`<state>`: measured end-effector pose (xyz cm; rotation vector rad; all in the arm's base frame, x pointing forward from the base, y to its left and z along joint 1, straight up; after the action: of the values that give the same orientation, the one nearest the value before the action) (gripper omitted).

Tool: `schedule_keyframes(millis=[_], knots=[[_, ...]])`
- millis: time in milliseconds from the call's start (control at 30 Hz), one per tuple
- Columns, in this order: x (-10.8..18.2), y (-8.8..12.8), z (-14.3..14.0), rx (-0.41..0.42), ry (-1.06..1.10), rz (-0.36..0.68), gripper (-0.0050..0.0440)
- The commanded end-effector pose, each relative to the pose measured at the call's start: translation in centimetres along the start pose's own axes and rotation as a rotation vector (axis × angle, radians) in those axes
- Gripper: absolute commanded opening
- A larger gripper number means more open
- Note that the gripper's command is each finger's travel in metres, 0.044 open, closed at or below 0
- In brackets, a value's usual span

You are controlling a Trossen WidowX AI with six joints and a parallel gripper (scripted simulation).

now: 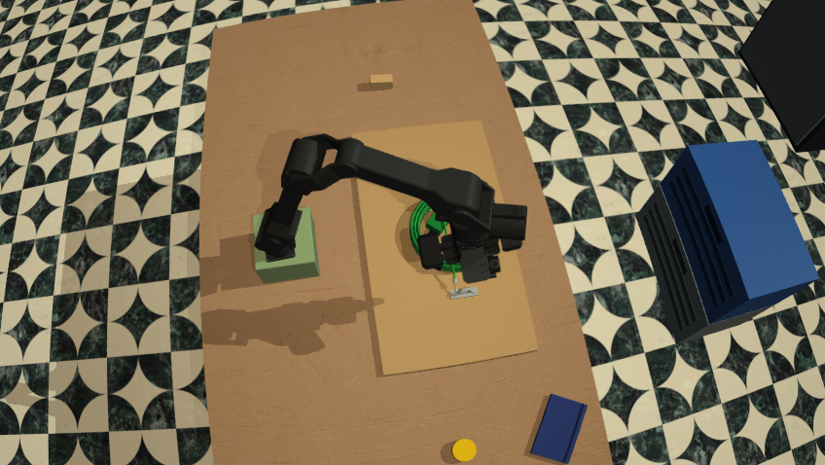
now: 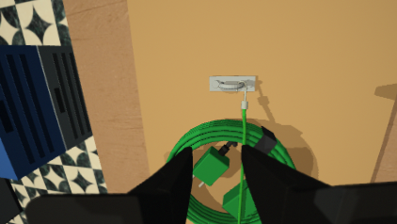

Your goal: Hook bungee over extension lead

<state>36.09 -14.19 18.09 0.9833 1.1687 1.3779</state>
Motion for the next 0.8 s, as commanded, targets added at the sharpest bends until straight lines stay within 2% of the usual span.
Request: schedule_keyframes(millis=[0,167,400,767], knots=[[0.2,5.8,0.6,-0.032,-0.002,-0.034,0.015],[0.8,9.2,-0.1,-0.005,-0.007,-0.03,0.015],[0.8,9.1,-0.1,0.007,-0.007,-0.023,0.015],[0.8,9.0,-0.2,-0.001,-0.005,-0.023,0.0414]])
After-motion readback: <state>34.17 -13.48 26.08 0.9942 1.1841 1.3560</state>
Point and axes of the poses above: the point midway between the two fingers, 35 mm back from their tips, its own y axis back along the fingers, its own z axis across the jaws, x = y × z, the point moved 7 cm from there along y, back along the fingers, and after that the axes turned 11 degrees about y, right-handed, at the moved point
